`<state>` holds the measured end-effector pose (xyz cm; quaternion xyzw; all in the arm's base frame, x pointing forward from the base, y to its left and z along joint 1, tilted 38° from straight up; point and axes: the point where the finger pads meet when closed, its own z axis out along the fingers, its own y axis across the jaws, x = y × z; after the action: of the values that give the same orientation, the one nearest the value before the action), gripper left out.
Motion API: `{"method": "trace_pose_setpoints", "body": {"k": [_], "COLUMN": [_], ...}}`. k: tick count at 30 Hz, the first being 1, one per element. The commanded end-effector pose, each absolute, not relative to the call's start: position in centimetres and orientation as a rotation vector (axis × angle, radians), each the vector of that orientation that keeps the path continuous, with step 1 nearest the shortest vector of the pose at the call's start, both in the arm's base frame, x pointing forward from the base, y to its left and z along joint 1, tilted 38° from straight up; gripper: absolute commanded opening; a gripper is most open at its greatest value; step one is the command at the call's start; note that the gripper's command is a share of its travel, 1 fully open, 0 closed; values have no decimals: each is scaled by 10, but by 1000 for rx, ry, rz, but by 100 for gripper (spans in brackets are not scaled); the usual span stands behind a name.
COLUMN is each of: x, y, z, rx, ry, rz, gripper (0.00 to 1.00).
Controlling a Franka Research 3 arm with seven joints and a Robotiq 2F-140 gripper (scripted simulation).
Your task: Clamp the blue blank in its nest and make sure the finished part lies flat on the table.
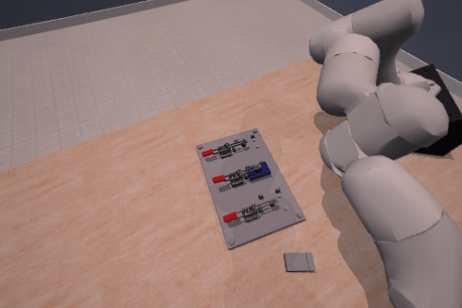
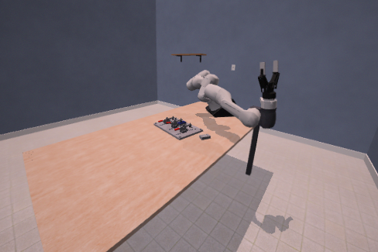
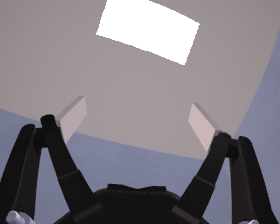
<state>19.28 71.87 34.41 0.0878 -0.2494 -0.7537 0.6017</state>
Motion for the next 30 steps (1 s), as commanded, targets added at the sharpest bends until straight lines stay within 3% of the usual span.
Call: {"method": "trace_pose_setpoints", "body": {"k": [1,21,30], "x": [193,188,92], "y": [719,720,732], "z": [344,345,360], "rx": [204,206,256], "ry": [-578,-576,-530], "rz": [-1746,-1742,-1647], "gripper": [100,100,100]}}
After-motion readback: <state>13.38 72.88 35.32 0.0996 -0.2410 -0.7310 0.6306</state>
